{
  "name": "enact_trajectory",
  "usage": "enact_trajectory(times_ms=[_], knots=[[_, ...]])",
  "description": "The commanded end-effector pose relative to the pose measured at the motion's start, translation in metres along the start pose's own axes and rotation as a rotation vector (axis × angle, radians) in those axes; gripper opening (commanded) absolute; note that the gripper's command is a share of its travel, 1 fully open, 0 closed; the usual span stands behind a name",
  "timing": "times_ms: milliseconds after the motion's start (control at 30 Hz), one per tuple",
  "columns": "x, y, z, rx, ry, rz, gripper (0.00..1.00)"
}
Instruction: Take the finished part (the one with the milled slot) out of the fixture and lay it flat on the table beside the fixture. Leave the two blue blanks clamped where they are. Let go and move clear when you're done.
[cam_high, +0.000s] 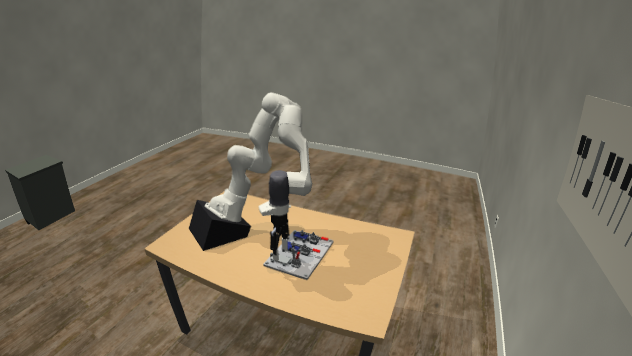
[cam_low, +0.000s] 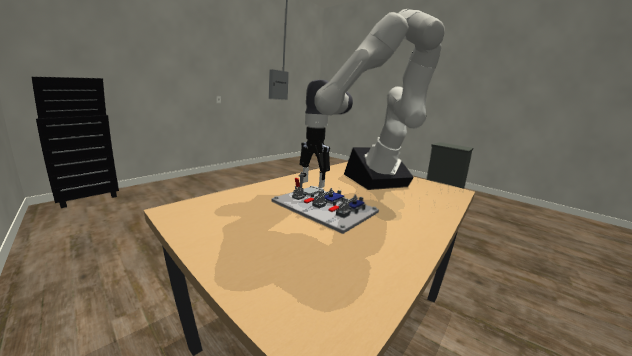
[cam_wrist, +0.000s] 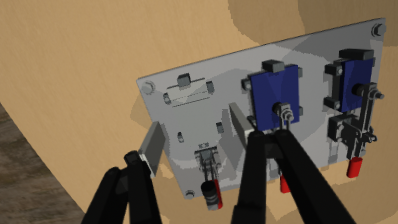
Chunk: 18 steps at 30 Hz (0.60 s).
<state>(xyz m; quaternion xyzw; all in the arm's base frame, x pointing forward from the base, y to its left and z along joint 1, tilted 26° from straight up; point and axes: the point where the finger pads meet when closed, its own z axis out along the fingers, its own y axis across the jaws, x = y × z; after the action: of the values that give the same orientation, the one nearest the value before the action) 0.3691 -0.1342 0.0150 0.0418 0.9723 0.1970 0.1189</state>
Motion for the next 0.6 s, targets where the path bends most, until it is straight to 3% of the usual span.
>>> enact_trajectory(times_ms=[0,567], knots=[[-0.001,-0.001,0.002,0.004,-0.003,-0.008,0.58],[-0.002,-0.001,0.018,0.004,-0.003,-0.008,0.58]])
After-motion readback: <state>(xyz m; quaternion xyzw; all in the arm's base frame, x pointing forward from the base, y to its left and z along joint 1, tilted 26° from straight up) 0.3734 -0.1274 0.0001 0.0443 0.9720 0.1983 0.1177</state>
